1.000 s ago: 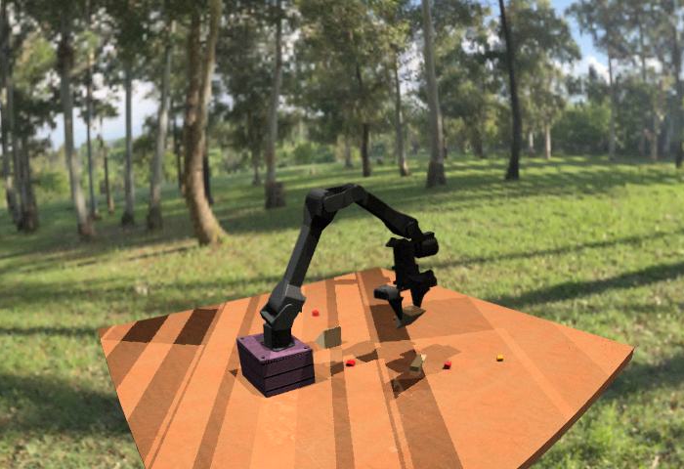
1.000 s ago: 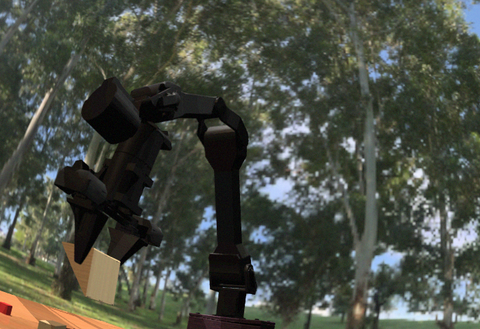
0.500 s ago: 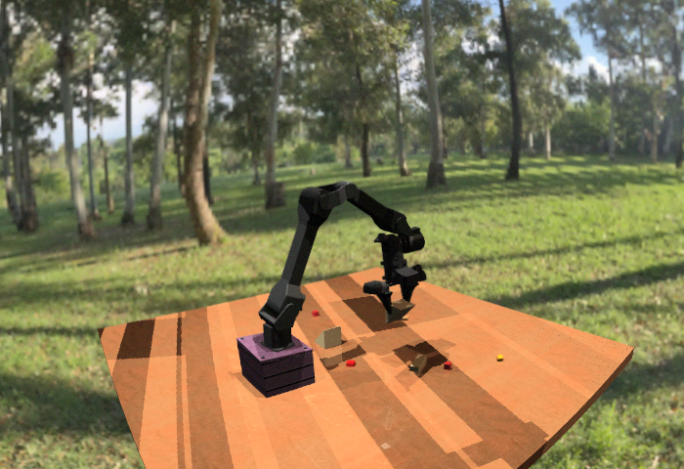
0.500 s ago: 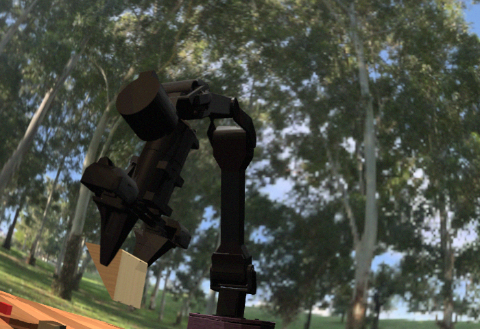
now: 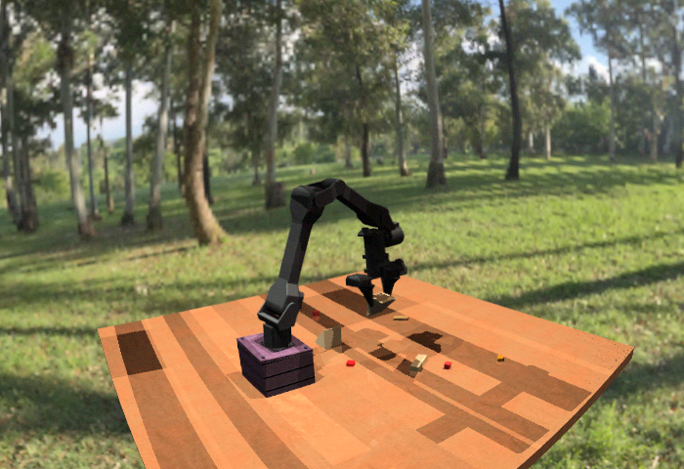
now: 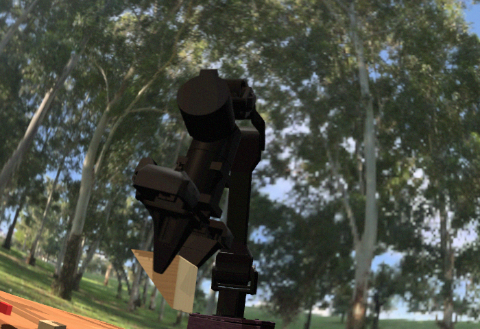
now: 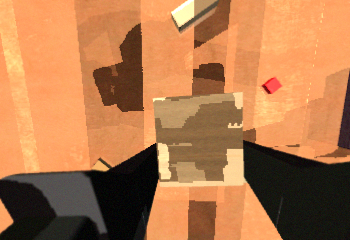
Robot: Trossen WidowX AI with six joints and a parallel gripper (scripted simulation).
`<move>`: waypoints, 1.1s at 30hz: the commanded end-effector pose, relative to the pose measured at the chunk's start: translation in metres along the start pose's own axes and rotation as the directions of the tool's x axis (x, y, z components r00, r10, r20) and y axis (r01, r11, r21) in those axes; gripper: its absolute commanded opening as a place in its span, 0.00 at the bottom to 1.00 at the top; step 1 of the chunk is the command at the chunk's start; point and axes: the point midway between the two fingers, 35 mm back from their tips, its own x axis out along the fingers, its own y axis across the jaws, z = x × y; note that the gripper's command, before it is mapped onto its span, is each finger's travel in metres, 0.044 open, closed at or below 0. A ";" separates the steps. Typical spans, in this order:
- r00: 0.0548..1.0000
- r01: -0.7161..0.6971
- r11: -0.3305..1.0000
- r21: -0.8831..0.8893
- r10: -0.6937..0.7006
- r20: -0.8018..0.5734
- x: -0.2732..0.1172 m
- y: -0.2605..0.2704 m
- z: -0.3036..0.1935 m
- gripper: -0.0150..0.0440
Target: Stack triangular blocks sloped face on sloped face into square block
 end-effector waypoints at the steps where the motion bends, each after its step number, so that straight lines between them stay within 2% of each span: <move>1: 1.000 0.011 1.000 0.005 -0.011 -0.005 -0.002 -0.007 -0.013 0.25; 33: 1.000 0.019 0.997 0.077 -0.020 0.016 -0.047 -0.082 -0.139 0.25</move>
